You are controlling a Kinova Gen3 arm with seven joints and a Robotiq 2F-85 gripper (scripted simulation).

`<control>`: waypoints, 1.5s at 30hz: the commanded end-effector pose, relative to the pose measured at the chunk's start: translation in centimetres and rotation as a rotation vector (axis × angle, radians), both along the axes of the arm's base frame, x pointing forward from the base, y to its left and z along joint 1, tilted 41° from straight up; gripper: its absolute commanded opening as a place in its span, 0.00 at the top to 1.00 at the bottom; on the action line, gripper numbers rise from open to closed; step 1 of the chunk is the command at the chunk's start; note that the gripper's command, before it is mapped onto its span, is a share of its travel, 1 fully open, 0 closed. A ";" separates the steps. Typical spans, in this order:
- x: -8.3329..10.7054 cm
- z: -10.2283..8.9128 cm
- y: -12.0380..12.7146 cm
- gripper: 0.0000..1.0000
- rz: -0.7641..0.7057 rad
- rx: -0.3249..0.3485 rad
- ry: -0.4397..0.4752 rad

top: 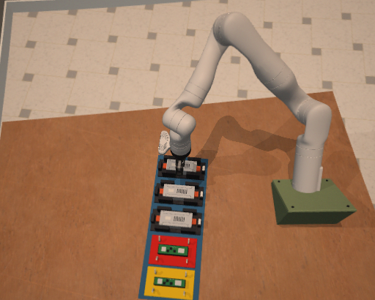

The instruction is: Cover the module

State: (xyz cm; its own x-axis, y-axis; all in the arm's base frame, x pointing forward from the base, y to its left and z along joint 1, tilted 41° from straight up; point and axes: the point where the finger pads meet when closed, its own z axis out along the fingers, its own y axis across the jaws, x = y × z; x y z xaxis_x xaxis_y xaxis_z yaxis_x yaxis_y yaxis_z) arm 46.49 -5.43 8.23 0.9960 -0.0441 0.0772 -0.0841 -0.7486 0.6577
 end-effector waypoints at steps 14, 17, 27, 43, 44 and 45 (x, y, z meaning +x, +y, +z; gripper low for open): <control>0.1 -0.7 -0.5 0.00 0.001 0.001 -0.001; 0.1 -0.9 -0.7 0.00 0.001 0.001 -0.001; 0.1 -1.1 -0.9 0.00 0.001 0.001 -0.001; 0.1 -1.8 -1.5 0.00 0.001 0.001 -0.001; 0.1 -1.9 -1.6 0.00 0.001 0.001 -0.001; 0.1 -1.9 -1.7 0.00 0.001 0.001 -0.001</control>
